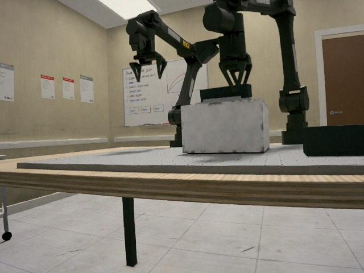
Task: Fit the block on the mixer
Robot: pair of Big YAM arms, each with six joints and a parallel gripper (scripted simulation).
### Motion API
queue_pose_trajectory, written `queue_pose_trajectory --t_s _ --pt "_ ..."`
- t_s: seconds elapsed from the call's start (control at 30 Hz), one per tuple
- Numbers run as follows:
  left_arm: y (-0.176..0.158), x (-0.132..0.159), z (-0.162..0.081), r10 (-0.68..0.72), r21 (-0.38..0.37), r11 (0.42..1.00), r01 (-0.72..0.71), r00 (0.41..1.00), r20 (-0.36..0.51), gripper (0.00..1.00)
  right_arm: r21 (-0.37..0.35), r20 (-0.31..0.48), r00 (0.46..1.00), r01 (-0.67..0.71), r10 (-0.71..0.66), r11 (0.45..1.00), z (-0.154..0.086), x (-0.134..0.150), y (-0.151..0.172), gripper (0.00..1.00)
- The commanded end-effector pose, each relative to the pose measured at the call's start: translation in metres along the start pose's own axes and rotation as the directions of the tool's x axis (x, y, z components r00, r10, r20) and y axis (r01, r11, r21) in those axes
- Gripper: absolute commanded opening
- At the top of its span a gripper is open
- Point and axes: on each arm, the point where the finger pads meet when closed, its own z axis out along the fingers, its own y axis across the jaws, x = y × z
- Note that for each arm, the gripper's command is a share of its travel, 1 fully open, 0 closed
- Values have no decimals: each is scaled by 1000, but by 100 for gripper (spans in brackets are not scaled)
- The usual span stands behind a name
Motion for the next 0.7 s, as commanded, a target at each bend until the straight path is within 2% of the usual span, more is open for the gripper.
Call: queue_pose_trajectory --t_s 0.0,0.67 --pt "26 -8 -47 -5 -101 995 9 999 42 0 4 2 1000 -21 21 1000 -6 -1 -2 100" --pt "30 -10 -47 0 -123 992 6 999 49 0 4 0 1000 -21 21 1000 -5 -1 -2 100"
